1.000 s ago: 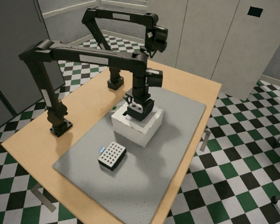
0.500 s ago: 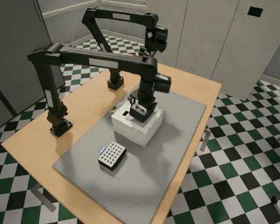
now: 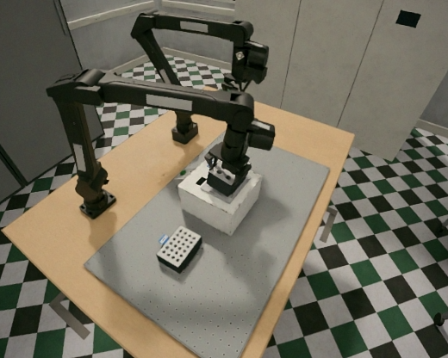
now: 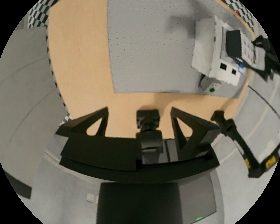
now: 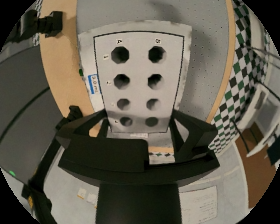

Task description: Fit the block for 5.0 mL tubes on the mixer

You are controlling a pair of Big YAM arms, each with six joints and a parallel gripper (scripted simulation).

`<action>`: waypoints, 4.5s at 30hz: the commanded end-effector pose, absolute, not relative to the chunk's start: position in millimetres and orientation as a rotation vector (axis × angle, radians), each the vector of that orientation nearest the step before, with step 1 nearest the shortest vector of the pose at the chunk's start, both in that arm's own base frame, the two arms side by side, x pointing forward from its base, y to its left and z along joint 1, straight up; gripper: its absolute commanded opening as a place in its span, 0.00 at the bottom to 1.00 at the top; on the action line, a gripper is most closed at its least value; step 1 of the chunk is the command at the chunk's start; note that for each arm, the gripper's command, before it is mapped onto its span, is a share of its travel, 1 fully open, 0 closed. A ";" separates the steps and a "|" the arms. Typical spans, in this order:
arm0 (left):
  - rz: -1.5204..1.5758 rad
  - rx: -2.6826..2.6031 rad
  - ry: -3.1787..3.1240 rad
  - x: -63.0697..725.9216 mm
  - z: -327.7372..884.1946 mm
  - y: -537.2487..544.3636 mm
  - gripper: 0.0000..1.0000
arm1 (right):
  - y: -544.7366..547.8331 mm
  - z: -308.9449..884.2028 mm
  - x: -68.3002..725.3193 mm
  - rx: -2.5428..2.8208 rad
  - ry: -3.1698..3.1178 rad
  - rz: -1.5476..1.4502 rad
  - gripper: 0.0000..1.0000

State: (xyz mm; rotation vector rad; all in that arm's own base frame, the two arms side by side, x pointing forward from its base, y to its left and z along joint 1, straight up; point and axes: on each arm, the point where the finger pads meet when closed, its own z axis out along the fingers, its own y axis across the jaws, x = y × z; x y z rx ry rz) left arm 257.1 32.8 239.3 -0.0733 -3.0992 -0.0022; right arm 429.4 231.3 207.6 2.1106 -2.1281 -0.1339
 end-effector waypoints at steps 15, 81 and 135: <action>-0.013 -0.049 -3.151 268.3 253.3 37.2 1.00 | 221.8 253.8 419.3 2.148 -2.194 -0.110 0.00; -0.004 -0.049 -3.121 261.4 240.4 35.8 1.00 | 233.0 261.1 434.4 2.226 -2.215 -0.081 0.00; -0.006 -0.051 -3.137 265.5 247.2 36.0 1.00 | 231.8 272.7 444.2 2.231 -2.244 -0.071 0.00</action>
